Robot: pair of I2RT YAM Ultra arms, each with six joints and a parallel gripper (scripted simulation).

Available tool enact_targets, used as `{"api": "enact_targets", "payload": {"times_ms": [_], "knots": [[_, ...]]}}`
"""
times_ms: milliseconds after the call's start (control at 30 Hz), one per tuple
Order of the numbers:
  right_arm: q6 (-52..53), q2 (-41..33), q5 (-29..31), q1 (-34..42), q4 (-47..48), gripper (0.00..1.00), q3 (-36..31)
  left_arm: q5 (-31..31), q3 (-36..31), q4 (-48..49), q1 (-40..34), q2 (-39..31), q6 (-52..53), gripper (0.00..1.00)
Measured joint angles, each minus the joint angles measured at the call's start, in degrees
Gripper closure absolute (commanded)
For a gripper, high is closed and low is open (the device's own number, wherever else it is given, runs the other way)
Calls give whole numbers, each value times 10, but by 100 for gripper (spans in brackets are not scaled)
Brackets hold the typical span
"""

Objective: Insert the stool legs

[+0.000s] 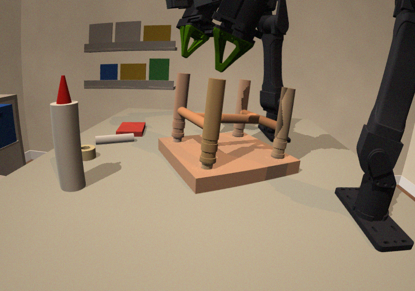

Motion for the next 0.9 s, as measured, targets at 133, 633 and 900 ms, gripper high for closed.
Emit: {"api": "enact_targets", "payload": {"times_ms": [133, 633, 900], "knots": [[0, -1, 0, 0, 2, 100, -2, 0, -17, 10, 0, -3, 0, 100], [0, -15, 0, 0, 36, 100, -65, 0, -17, 18, 0, -5, 0, 100], [0, -21, 0, -1, 60, 100, -101, 0, -17, 18, 0, -5, 0, 100]]}}
